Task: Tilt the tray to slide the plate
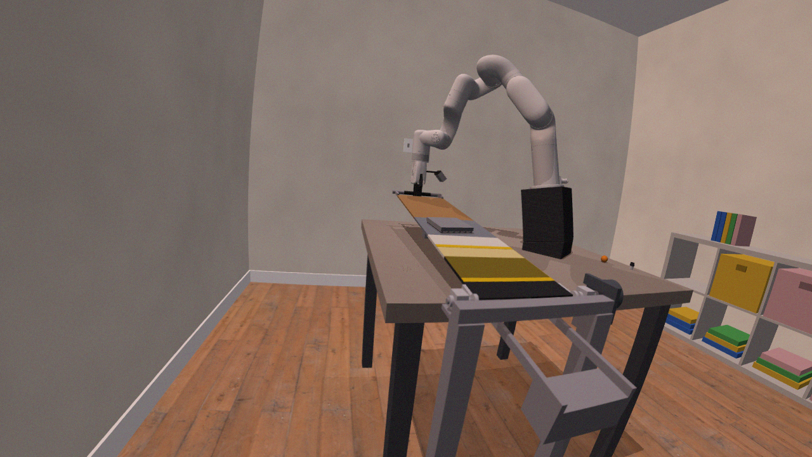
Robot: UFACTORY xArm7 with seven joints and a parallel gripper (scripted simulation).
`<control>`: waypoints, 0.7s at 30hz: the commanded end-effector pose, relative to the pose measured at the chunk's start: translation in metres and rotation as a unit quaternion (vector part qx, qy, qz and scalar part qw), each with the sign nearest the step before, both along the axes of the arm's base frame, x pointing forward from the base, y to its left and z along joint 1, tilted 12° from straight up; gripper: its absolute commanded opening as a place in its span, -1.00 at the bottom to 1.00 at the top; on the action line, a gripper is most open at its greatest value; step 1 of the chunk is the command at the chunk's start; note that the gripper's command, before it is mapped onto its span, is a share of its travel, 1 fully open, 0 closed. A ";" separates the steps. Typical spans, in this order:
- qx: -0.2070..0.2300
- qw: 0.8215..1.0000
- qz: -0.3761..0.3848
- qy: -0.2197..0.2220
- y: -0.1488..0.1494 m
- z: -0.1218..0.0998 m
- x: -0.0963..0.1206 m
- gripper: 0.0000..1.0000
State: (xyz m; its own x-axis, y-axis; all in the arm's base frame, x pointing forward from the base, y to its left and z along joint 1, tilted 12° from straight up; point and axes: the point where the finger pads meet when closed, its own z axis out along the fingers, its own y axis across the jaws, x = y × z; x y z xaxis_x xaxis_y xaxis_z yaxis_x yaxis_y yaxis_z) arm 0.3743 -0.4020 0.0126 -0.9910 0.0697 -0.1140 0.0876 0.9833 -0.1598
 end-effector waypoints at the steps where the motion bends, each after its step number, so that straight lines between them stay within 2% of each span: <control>1: -0.002 1.000 0.000 -0.002 0.005 0.023 -0.001 -1.00; 9: -0.002 1.000 0.000 -0.002 0.017 0.057 -0.004 -1.00; 11: -0.002 1.000 0.000 -0.002 0.017 0.057 -0.004 -1.00; 13: -0.002 1.000 0.000 -0.002 0.024 0.076 -0.006 -1.00; 16: -0.002 1.000 0.000 -0.002 0.041 0.116 -0.010 -1.00; 17: -0.002 1.000 0.000 -0.002 0.043 0.120 -0.010 -1.00; 19: -0.002 1.000 0.000 -0.002 0.037 0.105 -0.009 -1.00; 21: -0.002 1.000 0.000 -0.002 0.024 0.076 -0.006 -1.00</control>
